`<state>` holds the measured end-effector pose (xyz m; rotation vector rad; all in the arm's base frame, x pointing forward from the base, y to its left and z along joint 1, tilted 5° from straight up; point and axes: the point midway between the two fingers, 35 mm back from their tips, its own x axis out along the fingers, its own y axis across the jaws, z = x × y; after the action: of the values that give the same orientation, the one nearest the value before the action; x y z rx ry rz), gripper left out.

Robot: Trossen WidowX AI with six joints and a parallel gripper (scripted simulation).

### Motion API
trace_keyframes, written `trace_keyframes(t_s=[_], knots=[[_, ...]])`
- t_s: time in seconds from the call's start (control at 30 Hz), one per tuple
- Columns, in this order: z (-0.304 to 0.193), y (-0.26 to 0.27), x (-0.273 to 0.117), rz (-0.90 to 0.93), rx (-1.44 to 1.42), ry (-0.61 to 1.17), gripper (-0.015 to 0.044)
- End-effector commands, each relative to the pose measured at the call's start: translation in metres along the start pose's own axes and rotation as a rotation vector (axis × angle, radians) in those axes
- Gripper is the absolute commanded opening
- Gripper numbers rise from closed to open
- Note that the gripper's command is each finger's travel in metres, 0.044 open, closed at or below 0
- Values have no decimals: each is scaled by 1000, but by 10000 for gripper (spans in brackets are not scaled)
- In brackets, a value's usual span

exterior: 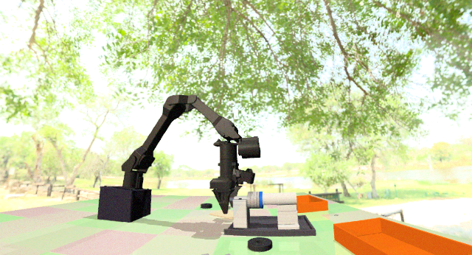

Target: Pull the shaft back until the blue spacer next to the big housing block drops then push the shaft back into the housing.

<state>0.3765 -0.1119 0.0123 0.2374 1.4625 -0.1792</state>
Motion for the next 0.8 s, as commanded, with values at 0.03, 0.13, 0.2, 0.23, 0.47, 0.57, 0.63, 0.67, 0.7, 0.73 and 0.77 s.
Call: trace_keyframes(t_s=[0.03, 0.13, 0.2, 0.23, 0.47, 0.57, 0.63, 0.67, 0.7, 0.73, 0.77], knots=[[-1, 1, 2, 3, 5, 3, 440], [-1, 1, 2, 3, 5, 3, 440], [-1, 1, 2, 3, 5, 3, 440], [-1, 1, 2, 3, 5, 3, 440], [-1, 1, 2, 3, 5, 3, 440], [-1, 1, 2, 3, 5, 3, 440], [-1, 1, 2, 3, 5, 3, 440], [-1, 1, 2, 3, 5, 3, 440], [-1, 0, 3, 3, 5, 3, 440], [-1, 0, 1, 0, 0, 3, 414], [-1, 0, 1, 0, 0, 3, 387]])
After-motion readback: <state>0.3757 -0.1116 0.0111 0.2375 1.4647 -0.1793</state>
